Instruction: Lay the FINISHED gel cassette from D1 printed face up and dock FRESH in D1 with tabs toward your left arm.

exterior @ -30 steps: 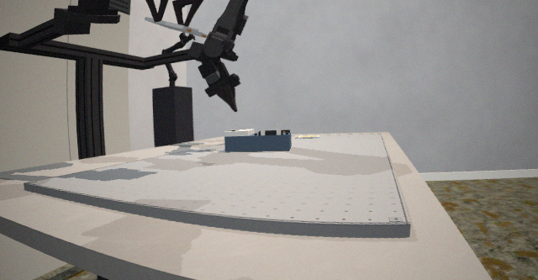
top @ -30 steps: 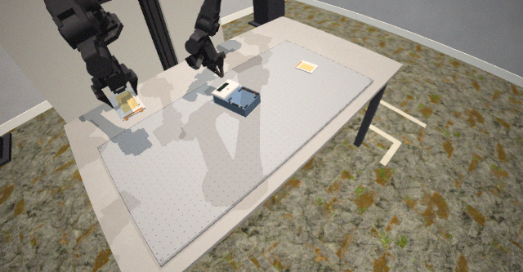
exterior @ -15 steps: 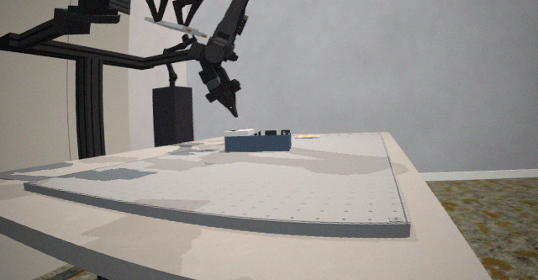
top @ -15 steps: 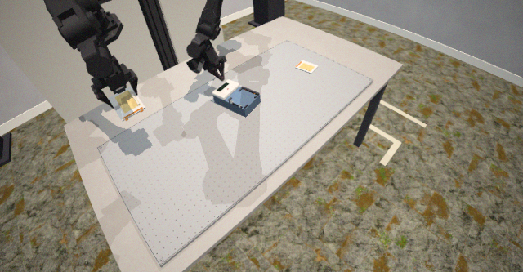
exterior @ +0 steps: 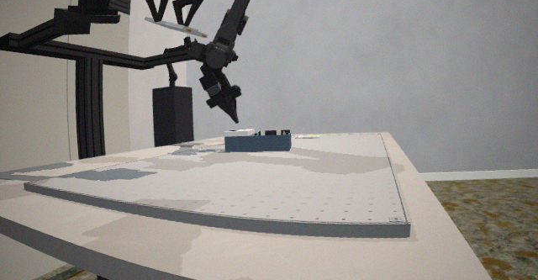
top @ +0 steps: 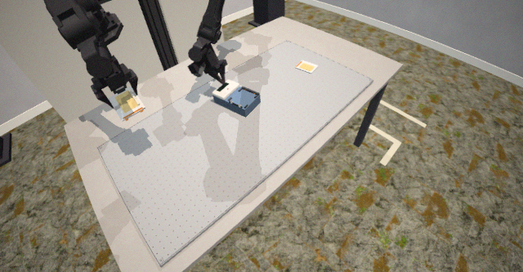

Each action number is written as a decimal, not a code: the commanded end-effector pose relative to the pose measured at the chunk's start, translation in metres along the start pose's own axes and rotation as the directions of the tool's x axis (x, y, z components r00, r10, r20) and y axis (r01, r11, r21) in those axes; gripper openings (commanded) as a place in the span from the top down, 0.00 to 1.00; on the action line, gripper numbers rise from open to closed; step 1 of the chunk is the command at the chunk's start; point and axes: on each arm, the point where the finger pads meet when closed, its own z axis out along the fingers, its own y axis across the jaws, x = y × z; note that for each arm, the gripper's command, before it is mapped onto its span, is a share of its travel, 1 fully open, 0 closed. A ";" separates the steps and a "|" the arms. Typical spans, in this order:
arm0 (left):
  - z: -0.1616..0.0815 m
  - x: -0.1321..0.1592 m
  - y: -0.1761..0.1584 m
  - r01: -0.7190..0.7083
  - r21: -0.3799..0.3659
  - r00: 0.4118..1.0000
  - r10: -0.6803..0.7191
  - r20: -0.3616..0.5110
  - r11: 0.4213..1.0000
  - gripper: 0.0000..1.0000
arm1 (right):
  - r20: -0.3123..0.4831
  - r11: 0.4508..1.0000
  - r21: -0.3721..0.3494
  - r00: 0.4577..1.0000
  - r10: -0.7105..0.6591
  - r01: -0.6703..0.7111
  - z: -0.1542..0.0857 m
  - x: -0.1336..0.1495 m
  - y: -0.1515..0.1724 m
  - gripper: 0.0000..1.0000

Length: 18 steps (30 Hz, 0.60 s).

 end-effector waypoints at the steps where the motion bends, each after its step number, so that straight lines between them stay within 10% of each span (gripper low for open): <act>1: 0.013 -0.002 0.003 0.008 -0.001 1.000 -0.008 0.000 1.000 1.00 | -0.010 1.000 -0.003 1.000 -0.007 0.007 -0.002 0.004 -0.001 1.00; 18: 0.019 -0.002 0.000 0.008 -0.001 1.000 -0.008 0.000 1.000 1.00 | -0.010 1.000 -0.003 1.000 -0.007 0.007 -0.002 0.004 -0.001 1.00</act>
